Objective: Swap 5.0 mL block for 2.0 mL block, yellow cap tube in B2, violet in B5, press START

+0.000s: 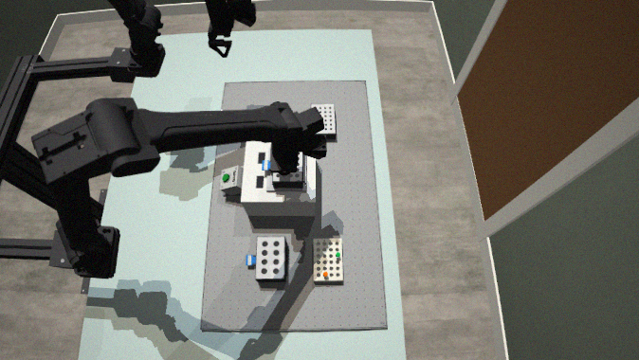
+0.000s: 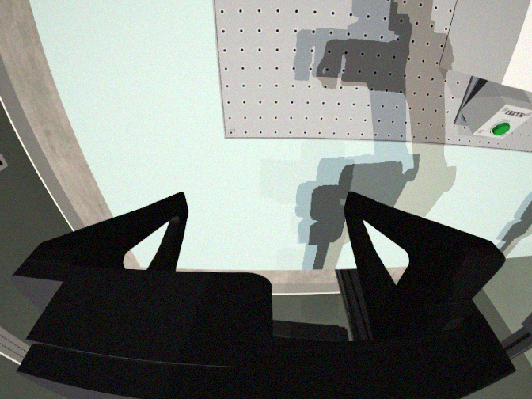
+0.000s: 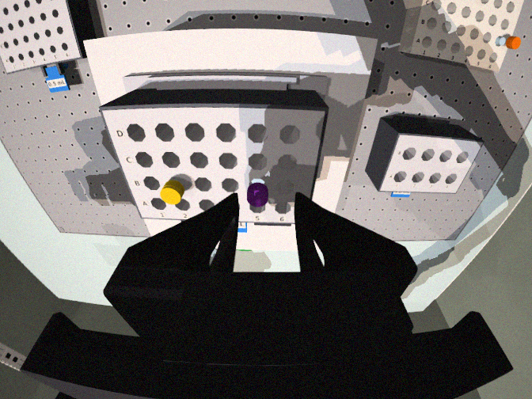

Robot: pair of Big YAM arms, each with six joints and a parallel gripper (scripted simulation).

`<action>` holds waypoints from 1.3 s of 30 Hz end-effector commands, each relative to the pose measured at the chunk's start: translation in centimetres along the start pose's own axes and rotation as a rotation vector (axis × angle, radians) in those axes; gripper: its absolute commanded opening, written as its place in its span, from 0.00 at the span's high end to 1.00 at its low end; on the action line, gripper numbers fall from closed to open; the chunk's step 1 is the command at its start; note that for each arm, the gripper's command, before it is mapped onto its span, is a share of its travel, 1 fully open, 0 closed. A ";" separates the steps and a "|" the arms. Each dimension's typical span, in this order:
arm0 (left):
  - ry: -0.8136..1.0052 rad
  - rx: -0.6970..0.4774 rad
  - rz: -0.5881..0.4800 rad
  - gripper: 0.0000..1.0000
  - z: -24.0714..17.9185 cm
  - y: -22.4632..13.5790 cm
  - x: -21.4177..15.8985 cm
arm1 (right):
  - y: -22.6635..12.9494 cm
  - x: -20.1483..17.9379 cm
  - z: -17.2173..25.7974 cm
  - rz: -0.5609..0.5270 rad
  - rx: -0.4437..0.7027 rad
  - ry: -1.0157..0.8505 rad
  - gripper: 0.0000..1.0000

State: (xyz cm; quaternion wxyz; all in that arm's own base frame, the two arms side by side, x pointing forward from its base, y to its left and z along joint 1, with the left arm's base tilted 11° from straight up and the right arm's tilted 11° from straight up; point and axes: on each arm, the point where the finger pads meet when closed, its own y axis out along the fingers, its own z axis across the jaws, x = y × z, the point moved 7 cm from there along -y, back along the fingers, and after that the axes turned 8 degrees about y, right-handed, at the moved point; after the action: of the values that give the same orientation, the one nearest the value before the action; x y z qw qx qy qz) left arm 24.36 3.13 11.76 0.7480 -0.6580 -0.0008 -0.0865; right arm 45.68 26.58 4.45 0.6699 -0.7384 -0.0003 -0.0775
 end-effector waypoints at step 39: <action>0.005 0.005 -0.012 0.00 0.0 -0.3 0.3 | -6.3 -0.7 1.1 -0.036 0.024 0.008 1.00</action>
State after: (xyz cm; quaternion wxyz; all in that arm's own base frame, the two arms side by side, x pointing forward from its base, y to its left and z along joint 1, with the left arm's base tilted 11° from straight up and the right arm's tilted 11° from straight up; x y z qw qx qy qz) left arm 24.40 3.13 11.79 0.7481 -0.6579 -0.0011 -0.0867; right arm 44.91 27.50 7.30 0.6695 -0.7386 0.0012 -0.0788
